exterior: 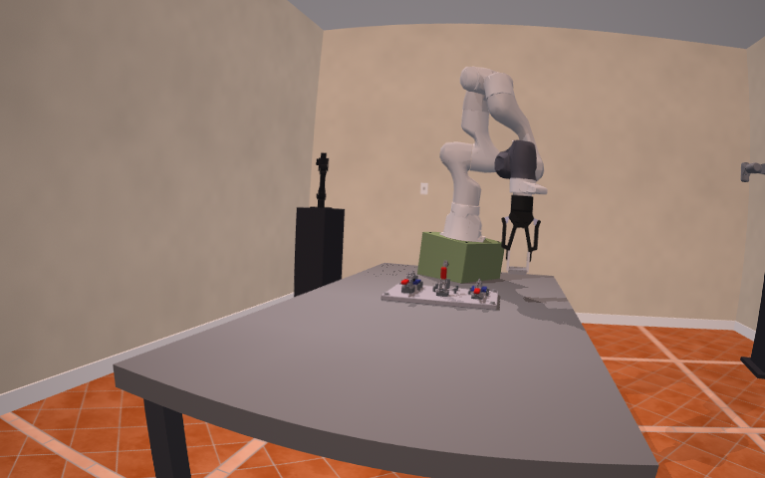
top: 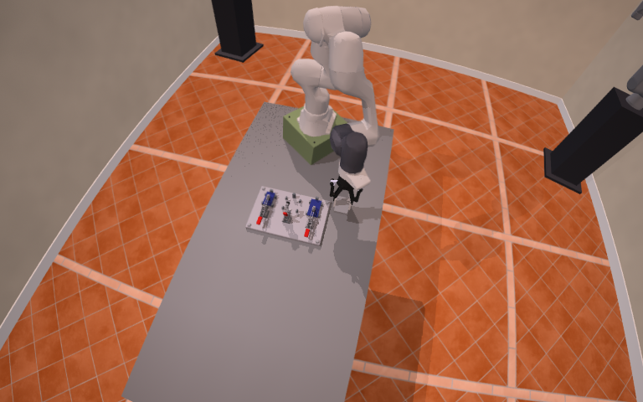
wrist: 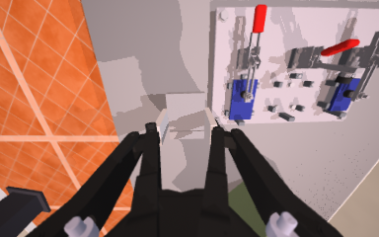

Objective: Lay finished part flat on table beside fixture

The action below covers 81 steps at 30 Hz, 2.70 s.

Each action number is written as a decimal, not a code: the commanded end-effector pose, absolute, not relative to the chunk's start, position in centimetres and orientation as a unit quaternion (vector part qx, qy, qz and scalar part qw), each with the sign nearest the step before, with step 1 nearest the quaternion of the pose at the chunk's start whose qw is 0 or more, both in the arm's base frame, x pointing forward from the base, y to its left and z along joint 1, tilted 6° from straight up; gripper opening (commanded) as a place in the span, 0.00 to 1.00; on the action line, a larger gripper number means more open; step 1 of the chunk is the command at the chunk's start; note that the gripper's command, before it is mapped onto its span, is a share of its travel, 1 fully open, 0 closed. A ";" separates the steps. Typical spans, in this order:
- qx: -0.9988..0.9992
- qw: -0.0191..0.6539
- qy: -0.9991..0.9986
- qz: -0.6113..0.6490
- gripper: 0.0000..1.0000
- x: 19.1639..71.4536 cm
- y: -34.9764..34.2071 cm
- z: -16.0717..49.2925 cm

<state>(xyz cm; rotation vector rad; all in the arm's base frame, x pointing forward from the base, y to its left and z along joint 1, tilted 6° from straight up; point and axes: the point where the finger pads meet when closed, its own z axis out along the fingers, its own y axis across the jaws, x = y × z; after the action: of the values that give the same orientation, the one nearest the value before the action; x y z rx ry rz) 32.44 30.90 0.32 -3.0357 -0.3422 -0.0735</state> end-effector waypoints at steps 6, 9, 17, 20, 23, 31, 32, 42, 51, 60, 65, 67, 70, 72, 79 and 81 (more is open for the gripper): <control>-0.993 0.043 -0.111 -0.025 0.00 32.6 31.0 0.4; -0.993 0.043 -0.111 -0.025 0.00 32.6 31.0 0.3; -0.993 0.043 -0.111 -0.025 0.00 32.6 31.1 -0.3; -0.993 0.043 -0.111 -0.025 0.00 32.7 31.2 -0.8; -0.993 0.043 -0.111 -0.025 0.00 32.7 31.2 -1.3; -0.993 0.043 -0.111 -0.025 0.00 32.8 31.4 -2.7; -0.993 0.043 -0.111 -0.025 0.00 32.8 31.4 -2.9; -0.993 0.043 -0.111 -0.025 0.00 33.0 31.7 -5.4; -0.993 0.043 -0.111 -0.025 0.00 33.1 31.8 -6.8; -0.993 0.043 -0.111 -0.025 0.00 33.1 31.9 -7.7; -0.993 0.043 -0.111 -0.025 0.00 33.1 32.0 -7.8; -0.993 0.043 -0.111 -0.025 0.00 33.1 32.0 -7.8; -0.993 0.043 -0.111 -0.025 0.00 33.1 32.0 -7.8; -0.993 0.043 -0.111 -0.025 0.00 33.1 32.0 -7.8; -0.993 0.043 -0.111 -0.025 0.00 33.1 32.0 -7.8; -0.993 0.043 -0.111 -0.025 0.00 33.1 32.0 -7.8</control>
<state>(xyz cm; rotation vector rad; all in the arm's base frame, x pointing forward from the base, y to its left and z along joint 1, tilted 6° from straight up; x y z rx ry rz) 32.87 31.74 -7.89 -3.0389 -0.3487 -0.0690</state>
